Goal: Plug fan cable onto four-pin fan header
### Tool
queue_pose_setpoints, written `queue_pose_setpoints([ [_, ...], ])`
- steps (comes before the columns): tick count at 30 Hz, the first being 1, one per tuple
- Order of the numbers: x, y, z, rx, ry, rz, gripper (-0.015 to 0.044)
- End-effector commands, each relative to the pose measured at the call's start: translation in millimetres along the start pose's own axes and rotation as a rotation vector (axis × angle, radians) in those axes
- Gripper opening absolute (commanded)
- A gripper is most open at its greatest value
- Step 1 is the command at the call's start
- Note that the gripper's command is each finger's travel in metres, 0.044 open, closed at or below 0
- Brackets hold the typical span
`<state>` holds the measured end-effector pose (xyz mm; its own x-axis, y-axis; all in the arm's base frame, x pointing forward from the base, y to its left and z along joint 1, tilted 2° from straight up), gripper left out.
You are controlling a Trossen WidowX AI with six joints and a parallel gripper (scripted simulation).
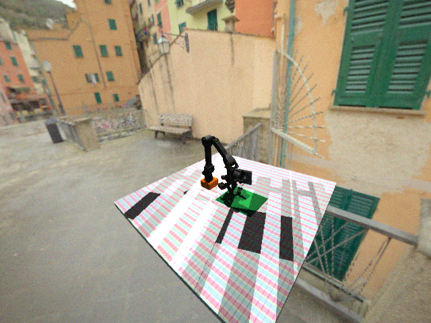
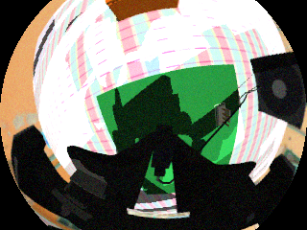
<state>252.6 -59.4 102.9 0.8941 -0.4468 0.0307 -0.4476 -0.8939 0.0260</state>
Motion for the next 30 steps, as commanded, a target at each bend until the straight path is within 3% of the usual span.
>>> queue_pose_setpoints([
  [1,2,0,-24,0.003,0.025,0.002,0.0000],
  [7,3,-3,-23,0.004,0.025,0.053,0.0000],
  [30,-2,-31,-23,0.017,0.020,0.847,0.0000],
])
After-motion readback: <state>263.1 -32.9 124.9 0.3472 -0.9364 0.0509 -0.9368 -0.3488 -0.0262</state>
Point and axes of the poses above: the point midway between the two fingers, 35 mm back from their tips, its own z axis out along the fingers, its own y axis across the jaws, x = y × z, the point moved 7 cm from there along -z, back along the fingers, and after that the axes turned 3 degrees about -z, right-handed, at the moved point
